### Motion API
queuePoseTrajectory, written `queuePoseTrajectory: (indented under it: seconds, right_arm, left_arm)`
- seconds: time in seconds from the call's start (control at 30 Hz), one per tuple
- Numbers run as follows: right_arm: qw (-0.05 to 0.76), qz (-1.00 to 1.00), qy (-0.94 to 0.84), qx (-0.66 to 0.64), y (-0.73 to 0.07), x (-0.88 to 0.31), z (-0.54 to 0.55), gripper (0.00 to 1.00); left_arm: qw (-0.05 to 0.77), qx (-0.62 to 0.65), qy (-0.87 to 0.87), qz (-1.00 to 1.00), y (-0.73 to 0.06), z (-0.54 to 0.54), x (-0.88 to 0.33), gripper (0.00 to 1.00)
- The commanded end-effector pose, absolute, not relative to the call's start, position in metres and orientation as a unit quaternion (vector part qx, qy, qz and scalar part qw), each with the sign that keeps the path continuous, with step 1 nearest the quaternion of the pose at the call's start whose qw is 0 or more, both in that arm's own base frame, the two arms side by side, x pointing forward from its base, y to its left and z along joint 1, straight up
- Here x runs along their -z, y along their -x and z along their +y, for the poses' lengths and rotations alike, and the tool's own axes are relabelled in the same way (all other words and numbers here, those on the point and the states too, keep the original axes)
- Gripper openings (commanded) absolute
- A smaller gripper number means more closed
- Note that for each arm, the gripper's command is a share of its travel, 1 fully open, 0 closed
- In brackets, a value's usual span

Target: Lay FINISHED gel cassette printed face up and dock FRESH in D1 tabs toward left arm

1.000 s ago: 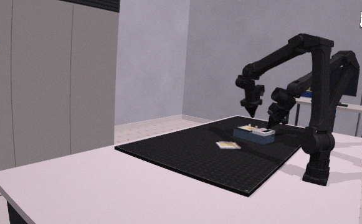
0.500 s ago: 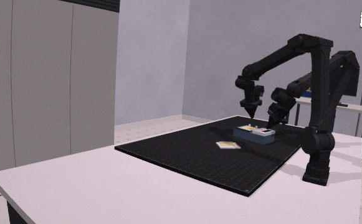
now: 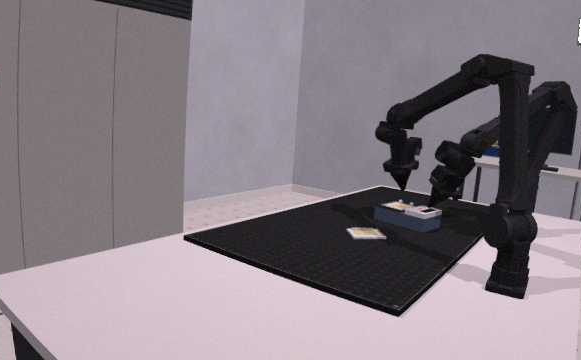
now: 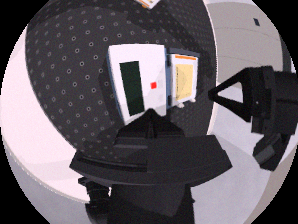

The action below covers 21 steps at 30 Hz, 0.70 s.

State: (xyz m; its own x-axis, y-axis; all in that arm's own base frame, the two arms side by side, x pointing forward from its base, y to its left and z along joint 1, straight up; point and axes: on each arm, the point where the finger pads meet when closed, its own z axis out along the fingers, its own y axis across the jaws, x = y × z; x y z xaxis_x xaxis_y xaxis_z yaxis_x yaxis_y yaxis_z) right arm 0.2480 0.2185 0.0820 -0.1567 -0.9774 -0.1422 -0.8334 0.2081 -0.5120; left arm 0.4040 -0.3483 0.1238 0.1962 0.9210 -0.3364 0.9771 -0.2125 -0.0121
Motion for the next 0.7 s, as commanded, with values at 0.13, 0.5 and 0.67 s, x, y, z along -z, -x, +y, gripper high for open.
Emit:
queuePoseTrajectory:
  seconds: [0.13,0.5,0.67]
  right_arm:
    - [0.137,0.743,0.634,0.165,-0.218,-0.016,0.183,0.00]
    - [0.137,0.743,0.634,0.165,-0.218,-0.016,0.183,0.00]
    - [0.137,0.743,0.634,0.165,-0.218,-0.016,0.183,0.00]
  left_arm:
    - [0.141,0.126,-0.772,0.607,-0.425,-0.357,-0.166,0.00]
    - [0.141,0.126,-0.772,0.607,-0.426,-0.355,-0.173,0.00]
    - [0.144,0.126,-0.771,0.607,-0.425,-0.354,-0.176,0.00]
